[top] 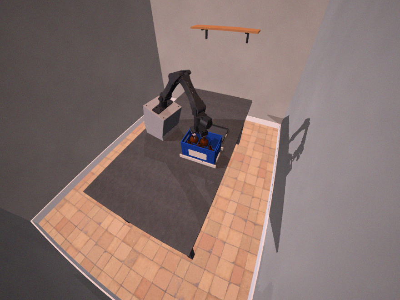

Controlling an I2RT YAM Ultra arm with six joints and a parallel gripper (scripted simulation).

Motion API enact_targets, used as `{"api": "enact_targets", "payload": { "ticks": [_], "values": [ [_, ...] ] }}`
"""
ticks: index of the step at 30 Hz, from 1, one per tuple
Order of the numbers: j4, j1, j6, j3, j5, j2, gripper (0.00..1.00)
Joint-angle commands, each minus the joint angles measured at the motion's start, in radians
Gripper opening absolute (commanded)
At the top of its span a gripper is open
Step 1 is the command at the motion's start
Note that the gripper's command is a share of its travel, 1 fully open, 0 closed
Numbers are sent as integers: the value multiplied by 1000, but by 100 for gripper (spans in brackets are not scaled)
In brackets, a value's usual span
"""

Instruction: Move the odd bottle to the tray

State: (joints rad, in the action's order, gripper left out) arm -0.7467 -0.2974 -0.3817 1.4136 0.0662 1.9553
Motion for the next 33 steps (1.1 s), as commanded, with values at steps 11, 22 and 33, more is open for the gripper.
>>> {"api": "enact_targets", "payload": {
  "ticks": [11,22,33],
  "values": [
    [71,13,-6,-9,-1,46,61],
    [101,11,-8,-14,-3,58,61],
    [118,10,-8,-3,-3,52,61]
  ]
}}
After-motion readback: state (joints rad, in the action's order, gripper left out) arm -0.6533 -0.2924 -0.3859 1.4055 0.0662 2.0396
